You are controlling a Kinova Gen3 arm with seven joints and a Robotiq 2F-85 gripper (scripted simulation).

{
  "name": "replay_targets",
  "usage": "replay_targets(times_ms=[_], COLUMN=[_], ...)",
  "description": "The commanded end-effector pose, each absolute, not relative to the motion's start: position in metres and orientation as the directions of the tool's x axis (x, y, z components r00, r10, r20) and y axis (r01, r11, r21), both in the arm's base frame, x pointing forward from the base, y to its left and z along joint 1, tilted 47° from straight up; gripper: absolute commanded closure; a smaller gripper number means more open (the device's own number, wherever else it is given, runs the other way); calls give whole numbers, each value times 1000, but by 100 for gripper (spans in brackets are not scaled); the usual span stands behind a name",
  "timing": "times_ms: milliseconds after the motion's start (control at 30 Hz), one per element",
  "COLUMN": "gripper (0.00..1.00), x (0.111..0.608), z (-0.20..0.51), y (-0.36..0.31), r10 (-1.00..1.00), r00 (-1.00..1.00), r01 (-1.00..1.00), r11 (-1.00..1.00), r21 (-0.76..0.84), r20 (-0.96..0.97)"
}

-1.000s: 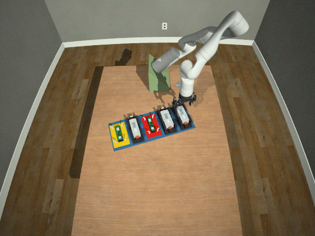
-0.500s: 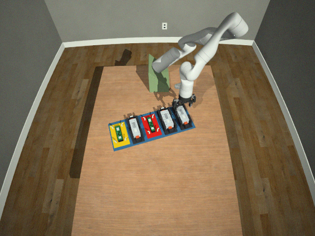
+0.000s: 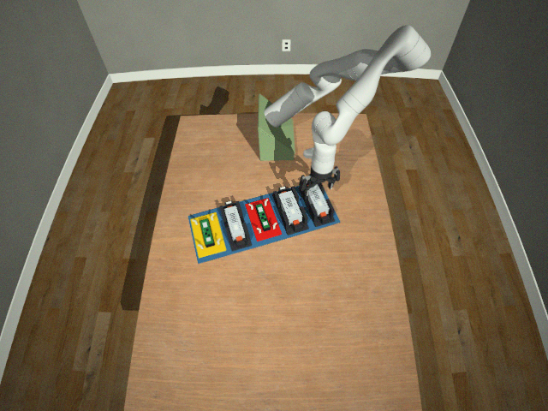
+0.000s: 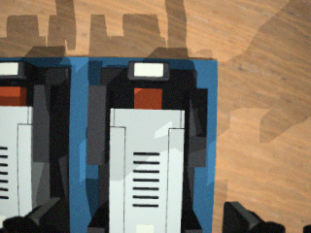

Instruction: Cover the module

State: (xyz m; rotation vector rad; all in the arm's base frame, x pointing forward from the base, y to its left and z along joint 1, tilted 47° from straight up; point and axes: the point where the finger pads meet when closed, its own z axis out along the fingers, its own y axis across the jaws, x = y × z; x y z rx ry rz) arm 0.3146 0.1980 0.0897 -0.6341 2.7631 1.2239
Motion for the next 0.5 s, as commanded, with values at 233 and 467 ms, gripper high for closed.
replay_targets(times_ms=[233,467], gripper=[0,0], x=[313,313], z=[80,78], y=[208,210], r10=[-345,-345], r00=[-914,-914], r01=[-389,-389], r11=[602,602], r21=[697,697], r20=[-212,-212])
